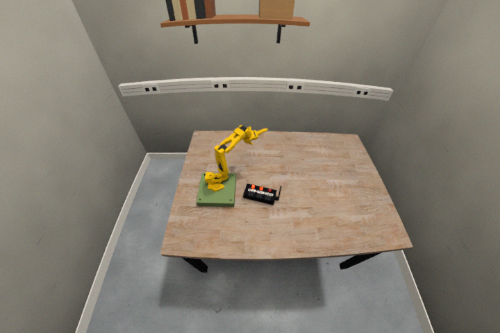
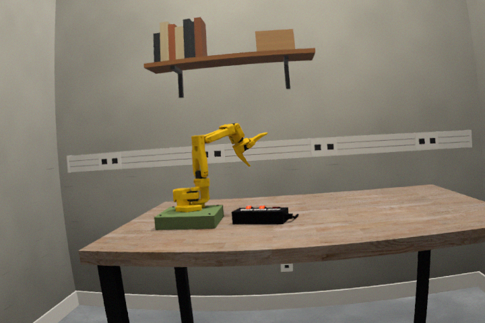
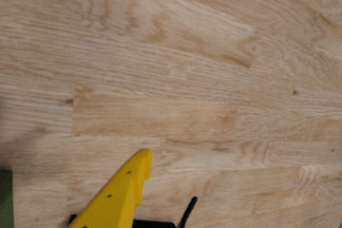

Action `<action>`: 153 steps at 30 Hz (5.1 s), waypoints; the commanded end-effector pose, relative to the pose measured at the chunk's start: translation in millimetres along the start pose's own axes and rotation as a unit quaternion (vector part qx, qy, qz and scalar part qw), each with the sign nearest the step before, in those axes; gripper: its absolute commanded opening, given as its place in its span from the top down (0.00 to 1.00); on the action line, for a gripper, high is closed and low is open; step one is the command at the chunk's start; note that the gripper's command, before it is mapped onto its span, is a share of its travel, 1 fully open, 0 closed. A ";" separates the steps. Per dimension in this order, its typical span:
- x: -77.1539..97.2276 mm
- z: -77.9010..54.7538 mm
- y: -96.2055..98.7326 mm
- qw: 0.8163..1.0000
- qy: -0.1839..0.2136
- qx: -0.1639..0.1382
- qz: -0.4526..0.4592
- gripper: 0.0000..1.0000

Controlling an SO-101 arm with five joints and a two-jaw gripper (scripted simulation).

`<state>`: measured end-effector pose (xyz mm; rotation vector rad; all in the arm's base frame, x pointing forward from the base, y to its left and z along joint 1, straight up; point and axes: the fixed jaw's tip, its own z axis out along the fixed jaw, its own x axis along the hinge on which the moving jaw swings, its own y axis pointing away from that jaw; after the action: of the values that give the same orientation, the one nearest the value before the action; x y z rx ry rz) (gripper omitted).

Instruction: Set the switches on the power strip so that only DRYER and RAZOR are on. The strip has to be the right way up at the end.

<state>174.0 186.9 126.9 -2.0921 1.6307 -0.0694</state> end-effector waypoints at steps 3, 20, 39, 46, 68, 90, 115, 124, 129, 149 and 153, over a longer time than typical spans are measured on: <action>-0.3 -1.1 -0.3 1.000 -0.002 0.002 0.000 0.00; -0.3 -1.1 -0.3 1.000 -0.002 0.002 0.000 0.00; -0.3 -1.1 -0.3 1.000 -0.002 0.002 0.000 0.00; -0.3 -1.1 -0.3 1.000 -0.002 0.002 0.000 0.00; -0.3 -1.1 -0.3 1.000 -0.002 0.002 0.000 0.00; -0.1 -1.1 -0.3 1.000 -0.002 0.002 0.000 1.00; 16.4 -3.3 -4.9 0.999 0.014 0.003 -0.053 1.00; 29.6 -5.5 -8.0 0.995 0.027 0.002 -0.095 1.00; 41.7 -7.6 -10.2 0.990 0.038 0.000 -0.133 1.00; 98.4 -21.5 -13.8 0.945 0.084 -0.030 -0.314 1.00; 105.5 -23.7 -13.4 0.937 0.089 -0.036 -0.337 1.00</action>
<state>211.0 90.5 126.7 -2.6405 0.9821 -0.4274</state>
